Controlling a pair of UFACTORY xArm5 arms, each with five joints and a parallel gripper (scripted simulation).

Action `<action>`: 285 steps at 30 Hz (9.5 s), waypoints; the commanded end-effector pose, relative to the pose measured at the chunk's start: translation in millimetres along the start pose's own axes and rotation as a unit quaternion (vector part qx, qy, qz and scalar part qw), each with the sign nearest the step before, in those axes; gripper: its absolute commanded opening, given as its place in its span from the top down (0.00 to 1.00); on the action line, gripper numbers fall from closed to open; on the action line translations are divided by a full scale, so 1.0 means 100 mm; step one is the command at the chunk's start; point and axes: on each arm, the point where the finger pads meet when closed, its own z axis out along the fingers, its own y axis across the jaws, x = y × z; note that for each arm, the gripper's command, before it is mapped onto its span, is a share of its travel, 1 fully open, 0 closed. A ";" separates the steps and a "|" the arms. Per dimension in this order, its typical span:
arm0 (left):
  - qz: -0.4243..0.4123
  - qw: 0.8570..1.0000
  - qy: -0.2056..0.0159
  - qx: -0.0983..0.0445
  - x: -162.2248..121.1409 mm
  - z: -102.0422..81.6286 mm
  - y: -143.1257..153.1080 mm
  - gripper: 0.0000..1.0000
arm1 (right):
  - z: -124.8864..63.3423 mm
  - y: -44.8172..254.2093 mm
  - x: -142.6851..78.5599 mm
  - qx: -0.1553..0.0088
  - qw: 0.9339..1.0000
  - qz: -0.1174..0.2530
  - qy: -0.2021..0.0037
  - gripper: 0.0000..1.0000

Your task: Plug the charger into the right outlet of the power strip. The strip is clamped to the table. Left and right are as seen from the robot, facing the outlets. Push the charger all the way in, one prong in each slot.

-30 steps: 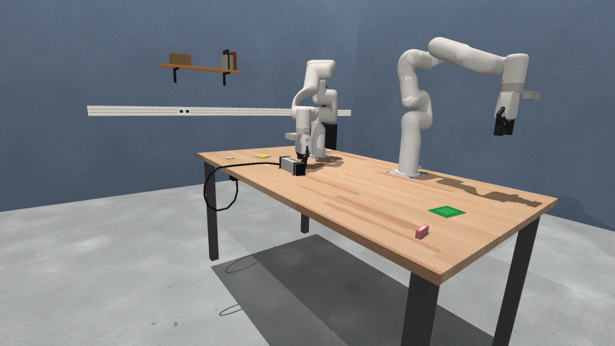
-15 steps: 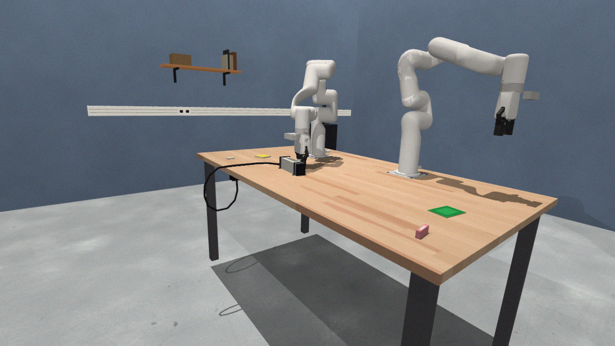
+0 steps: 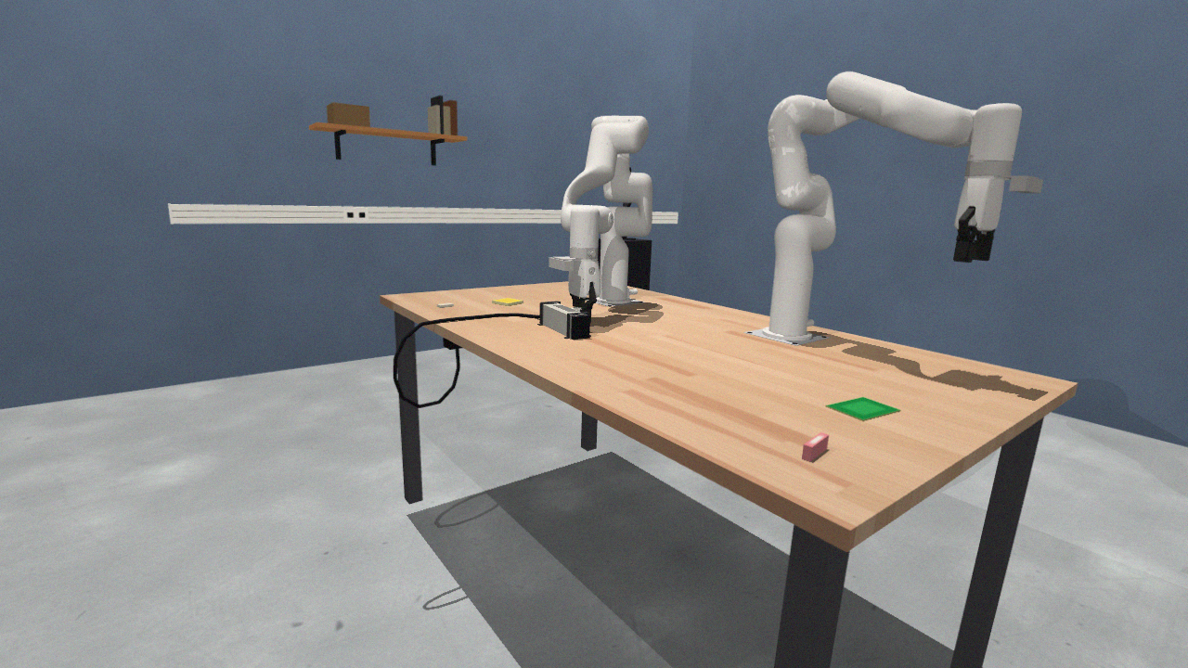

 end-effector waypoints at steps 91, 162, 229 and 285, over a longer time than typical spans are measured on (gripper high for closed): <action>0.000 1.000 0.001 0.000 0.00 -0.01 0.00 0.00 | -0.01 0.00 0.20 0.001 1.000 0.000 0.001 1.00; 0.000 1.000 0.001 0.000 0.00 -0.01 0.00 0.00 | -0.01 0.00 0.21 0.001 1.000 0.000 0.001 1.00; 0.000 1.000 0.001 0.000 0.00 -0.01 0.00 0.00 | -0.39 0.00 0.21 0.001 1.000 0.000 0.001 0.47; 0.000 1.000 0.001 0.000 0.00 -0.01 0.00 0.00 | -1.21 0.00 0.21 0.001 1.000 0.000 0.001 0.47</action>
